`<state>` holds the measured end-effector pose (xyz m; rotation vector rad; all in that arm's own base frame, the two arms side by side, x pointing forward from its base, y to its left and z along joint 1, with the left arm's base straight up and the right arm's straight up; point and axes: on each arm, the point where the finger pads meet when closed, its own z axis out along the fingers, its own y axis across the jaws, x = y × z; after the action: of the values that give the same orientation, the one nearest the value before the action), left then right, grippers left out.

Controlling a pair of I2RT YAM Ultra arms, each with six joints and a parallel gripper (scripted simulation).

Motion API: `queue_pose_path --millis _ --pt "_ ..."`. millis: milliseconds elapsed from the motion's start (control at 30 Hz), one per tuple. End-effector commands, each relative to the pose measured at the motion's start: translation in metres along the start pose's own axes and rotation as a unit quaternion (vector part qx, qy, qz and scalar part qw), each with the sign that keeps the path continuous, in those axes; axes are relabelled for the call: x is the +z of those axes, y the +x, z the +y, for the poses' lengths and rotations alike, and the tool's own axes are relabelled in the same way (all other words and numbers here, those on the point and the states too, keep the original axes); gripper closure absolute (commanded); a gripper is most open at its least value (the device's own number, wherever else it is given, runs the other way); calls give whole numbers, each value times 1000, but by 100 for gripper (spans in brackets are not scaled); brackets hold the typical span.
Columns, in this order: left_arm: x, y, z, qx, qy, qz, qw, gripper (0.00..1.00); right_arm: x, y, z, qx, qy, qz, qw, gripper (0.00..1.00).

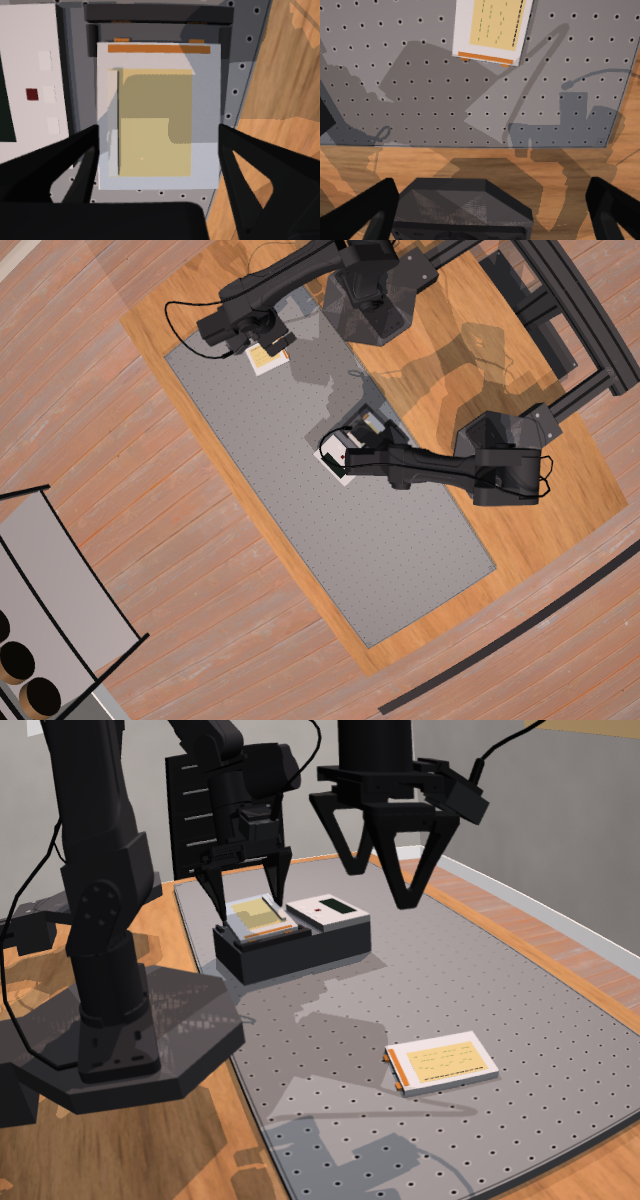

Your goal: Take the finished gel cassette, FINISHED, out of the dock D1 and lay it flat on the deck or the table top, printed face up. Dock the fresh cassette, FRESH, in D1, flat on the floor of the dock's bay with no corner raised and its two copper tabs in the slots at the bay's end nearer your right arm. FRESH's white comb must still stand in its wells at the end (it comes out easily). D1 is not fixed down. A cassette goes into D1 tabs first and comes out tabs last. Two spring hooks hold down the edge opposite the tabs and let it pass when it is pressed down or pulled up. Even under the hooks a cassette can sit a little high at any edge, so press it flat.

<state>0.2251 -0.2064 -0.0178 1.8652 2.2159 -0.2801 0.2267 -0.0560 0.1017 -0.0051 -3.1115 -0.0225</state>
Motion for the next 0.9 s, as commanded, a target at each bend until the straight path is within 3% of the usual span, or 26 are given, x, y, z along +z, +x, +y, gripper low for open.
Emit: queue_pose_path --millis 0,367,867 --pt "-2 -4 2 2 -3 -6 1000 100 -9 -7 -2 20 1 -14 1000 100" --pt "-2 -4 2 2 -3 -6 1000 100 4 -34 44 191 -54 -23 980 100" --pt "-2 -4 2 2 -3 -6 1000 100 15 -62 102 310 -94 -9 946 100"
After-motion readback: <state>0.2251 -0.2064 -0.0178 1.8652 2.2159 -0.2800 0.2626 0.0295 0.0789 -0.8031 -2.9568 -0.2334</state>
